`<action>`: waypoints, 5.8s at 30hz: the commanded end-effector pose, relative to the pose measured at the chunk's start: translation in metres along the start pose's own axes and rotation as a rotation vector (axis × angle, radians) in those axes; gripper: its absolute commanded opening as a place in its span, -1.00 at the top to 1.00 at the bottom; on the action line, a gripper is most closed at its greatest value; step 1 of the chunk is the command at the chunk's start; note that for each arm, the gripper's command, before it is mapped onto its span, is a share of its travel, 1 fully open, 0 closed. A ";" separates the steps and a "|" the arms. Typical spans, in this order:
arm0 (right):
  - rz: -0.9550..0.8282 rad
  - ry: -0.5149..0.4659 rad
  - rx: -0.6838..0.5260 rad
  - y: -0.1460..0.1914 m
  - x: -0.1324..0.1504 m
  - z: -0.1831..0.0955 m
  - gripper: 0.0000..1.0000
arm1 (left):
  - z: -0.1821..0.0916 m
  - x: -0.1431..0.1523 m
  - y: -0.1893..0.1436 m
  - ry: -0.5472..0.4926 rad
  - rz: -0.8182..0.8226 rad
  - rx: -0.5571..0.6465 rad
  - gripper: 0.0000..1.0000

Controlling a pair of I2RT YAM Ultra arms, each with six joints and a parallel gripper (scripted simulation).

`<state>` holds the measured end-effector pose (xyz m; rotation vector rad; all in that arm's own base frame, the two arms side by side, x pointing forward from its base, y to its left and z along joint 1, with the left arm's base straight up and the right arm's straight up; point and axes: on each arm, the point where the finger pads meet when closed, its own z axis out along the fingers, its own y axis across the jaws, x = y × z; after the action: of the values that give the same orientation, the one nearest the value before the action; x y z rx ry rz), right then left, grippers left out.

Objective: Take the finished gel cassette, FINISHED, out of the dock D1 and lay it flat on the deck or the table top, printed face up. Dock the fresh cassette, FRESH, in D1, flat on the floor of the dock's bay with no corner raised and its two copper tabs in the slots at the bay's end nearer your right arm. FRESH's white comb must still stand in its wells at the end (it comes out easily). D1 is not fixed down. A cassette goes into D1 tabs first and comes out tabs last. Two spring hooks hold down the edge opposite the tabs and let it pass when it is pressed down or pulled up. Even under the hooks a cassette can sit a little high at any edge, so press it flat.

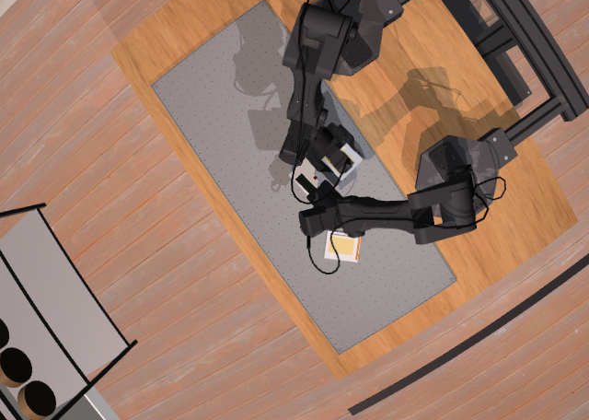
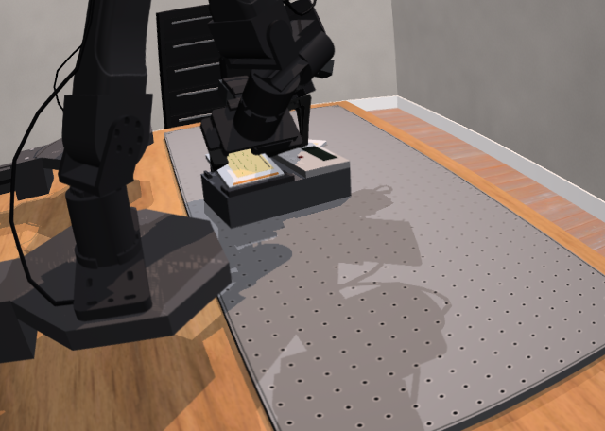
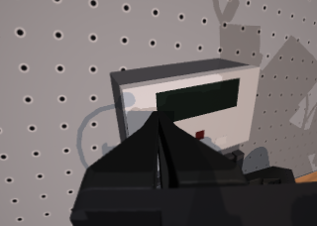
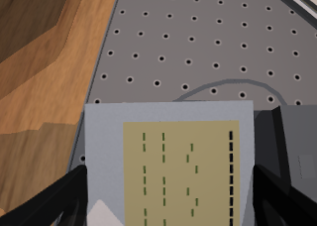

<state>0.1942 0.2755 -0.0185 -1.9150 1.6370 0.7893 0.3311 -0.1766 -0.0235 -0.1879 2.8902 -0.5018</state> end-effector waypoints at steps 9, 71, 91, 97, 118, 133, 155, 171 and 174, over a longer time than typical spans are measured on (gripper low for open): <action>-0.035 -0.048 0.000 0.001 -0.019 -0.003 1.00 | 0.026 0.051 0.052 0.143 -0.040 -0.173 1.00; -0.031 -0.048 -0.005 -0.001 -0.028 -0.005 1.00 | 0.026 0.051 0.052 0.143 -0.040 -0.173 1.00; -0.022 -0.001 -0.011 -0.001 -0.030 -0.008 1.00 | 0.026 0.051 0.052 0.143 -0.040 -0.173 1.00; -0.034 0.006 0.014 -0.002 -0.031 -0.009 1.00 | 0.026 0.051 0.052 0.143 -0.040 -0.173 1.00; -0.044 0.000 0.027 -0.012 -0.034 -0.014 1.00 | 0.026 0.051 0.052 0.143 -0.040 -0.173 1.00; -0.037 -0.001 0.030 -0.013 -0.035 -0.016 1.00 | 0.026 0.051 0.052 0.143 -0.040 -0.173 1.00; -0.026 0.001 0.030 -0.013 -0.038 -0.022 1.00 | 0.026 0.051 0.052 0.143 -0.040 -0.173 1.00; -0.025 -0.003 0.037 -0.015 -0.040 -0.024 1.00 | 0.026 0.051 0.052 0.143 -0.040 -0.173 1.00; -0.025 -0.003 0.037 -0.017 -0.041 -0.026 1.00 | 0.026 0.051 0.052 0.143 -0.040 -0.173 1.00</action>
<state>0.1895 0.2795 0.0024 -1.9509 1.6649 0.7682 0.3311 -0.1766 -0.0235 -0.1879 2.8903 -0.5018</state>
